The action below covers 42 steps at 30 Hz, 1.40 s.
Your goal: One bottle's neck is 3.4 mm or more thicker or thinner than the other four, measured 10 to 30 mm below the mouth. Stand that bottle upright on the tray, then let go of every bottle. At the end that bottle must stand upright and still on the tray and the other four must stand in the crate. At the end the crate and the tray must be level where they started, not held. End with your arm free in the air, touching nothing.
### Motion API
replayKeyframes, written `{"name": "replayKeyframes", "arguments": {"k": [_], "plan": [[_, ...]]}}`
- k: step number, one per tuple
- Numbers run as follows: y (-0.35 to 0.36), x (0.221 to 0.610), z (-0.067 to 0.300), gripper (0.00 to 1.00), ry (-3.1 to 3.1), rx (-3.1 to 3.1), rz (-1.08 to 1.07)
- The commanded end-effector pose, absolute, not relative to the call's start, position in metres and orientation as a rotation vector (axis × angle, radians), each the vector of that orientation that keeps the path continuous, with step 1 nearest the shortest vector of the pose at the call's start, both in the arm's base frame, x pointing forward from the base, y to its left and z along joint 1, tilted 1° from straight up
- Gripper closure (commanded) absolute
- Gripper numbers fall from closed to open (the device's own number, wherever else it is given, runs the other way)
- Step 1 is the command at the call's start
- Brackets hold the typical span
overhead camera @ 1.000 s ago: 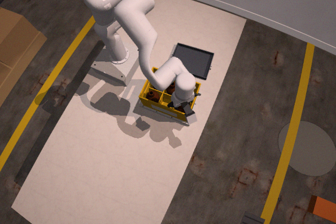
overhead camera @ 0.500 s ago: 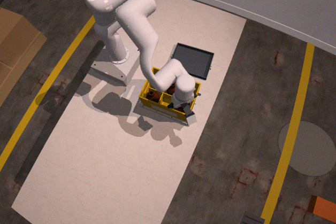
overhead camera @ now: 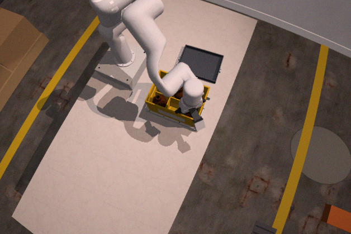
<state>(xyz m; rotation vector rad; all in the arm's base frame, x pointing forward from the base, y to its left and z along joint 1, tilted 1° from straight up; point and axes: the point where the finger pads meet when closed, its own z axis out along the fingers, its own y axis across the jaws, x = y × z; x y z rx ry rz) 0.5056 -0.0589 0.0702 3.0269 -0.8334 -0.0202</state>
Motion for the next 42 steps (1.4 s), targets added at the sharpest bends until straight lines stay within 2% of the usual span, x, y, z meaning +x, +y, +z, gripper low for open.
{"name": "replayKeyframes", "arguments": {"k": [1, 14, 15, 42], "plan": [[-0.0590, 0.5069, 0.0715, 0.35, -0.834, 3.028, -0.014], [-0.0590, 0.5069, 0.0715, 0.35, -0.834, 3.028, -0.014], [-0.0590, 0.5069, 0.0715, 1.00, -0.834, 3.028, -0.014], [-0.0590, 0.5069, 0.0715, 1.00, -0.834, 3.028, -0.014]]}}
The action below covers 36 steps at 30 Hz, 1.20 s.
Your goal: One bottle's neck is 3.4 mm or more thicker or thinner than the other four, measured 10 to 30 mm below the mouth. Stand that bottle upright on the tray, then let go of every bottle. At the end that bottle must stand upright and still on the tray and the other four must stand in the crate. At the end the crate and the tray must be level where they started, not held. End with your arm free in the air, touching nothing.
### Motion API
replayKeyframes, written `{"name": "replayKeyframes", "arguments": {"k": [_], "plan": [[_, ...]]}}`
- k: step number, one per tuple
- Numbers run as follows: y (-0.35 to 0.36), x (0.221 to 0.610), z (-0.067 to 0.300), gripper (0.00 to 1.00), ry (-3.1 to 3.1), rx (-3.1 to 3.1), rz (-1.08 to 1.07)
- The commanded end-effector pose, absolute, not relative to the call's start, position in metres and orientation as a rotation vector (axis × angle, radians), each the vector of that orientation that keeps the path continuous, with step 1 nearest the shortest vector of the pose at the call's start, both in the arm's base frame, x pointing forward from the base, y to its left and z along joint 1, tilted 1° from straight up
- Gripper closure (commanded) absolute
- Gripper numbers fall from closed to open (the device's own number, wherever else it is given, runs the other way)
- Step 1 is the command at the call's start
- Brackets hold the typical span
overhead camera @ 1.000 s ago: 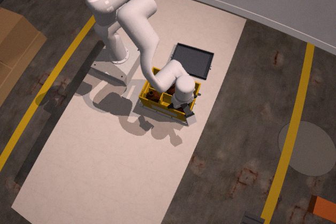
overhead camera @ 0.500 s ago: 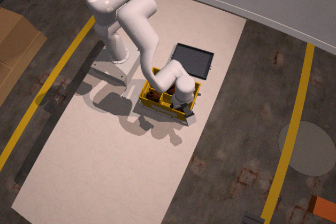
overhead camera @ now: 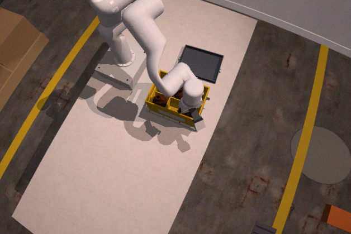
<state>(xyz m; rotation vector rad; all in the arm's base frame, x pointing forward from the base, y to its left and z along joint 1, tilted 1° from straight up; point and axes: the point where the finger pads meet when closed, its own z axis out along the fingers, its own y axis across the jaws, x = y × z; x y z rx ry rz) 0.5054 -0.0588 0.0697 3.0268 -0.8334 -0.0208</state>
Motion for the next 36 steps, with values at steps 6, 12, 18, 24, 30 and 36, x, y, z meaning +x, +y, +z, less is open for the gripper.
{"name": "replayKeyframes", "arguments": {"k": [6, 12, 18, 24, 30, 36], "plan": [[-0.0590, 0.5069, 0.0715, 1.00, -0.834, 3.028, -0.014], [-0.0590, 0.5069, 0.0715, 1.00, -0.834, 3.028, -0.014], [-0.0590, 0.5069, 0.0715, 0.35, -0.834, 3.028, -0.014], [-0.0590, 0.5069, 0.0715, 0.35, -0.834, 3.028, -0.014], [-0.0590, 0.5069, 0.0715, 0.35, -0.834, 3.028, -0.014], [-0.0590, 0.5069, 0.0715, 0.35, -0.834, 3.028, -0.014]]}}
